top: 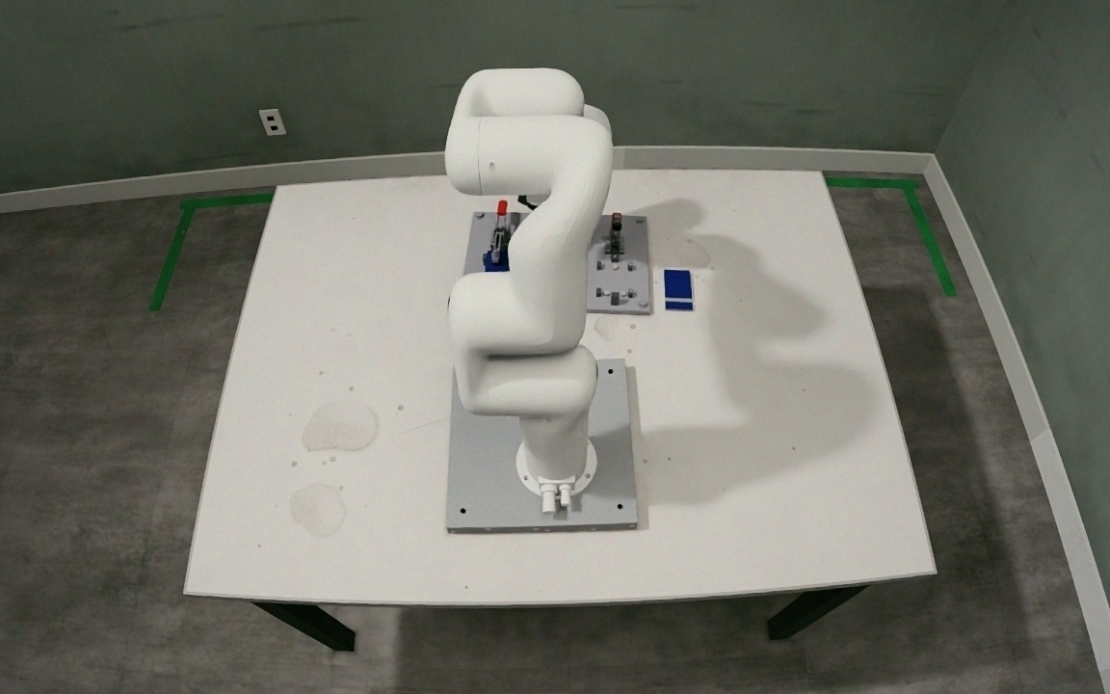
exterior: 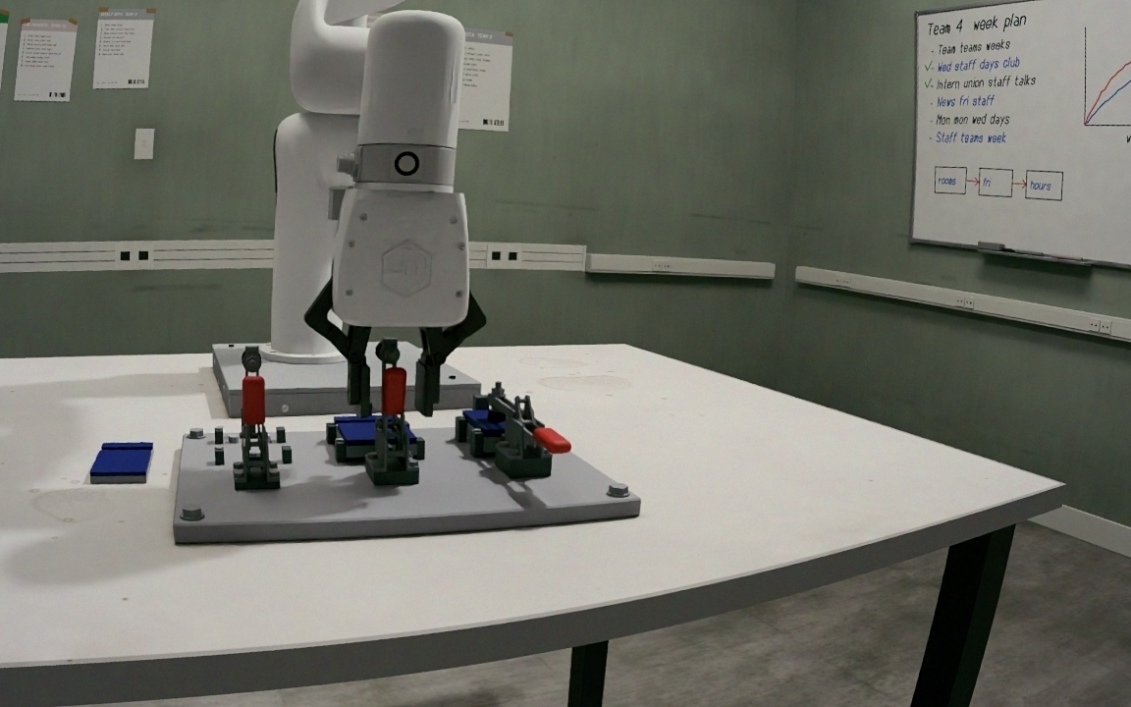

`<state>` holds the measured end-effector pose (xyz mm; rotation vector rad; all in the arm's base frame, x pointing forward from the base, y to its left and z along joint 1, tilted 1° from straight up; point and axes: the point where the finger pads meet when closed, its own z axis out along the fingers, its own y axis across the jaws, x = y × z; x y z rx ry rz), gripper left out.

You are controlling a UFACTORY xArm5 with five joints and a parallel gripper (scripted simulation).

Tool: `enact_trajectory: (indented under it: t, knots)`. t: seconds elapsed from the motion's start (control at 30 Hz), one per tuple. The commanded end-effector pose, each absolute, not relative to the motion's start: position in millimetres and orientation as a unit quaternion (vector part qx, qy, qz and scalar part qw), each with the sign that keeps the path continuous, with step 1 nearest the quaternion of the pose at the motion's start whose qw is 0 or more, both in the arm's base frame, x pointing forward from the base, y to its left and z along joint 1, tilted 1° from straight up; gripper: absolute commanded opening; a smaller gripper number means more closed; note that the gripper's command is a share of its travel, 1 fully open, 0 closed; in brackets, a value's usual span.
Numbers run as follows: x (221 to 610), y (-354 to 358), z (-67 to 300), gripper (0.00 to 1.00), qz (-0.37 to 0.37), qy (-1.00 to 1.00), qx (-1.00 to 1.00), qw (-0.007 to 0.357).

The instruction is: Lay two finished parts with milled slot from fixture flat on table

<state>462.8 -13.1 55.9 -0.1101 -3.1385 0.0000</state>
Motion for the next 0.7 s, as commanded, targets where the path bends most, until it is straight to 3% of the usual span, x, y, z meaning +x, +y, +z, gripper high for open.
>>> enact_trajectory:
  t: [0.0, 0.67]
  knots:
    - [464.2, -13.1, 57.4, 0.48, 0.000, -0.999, -0.035, -0.001]
    - [463.9, -13.2, 60.1, 0.48, 0.000, -0.999, -0.035, -0.001]
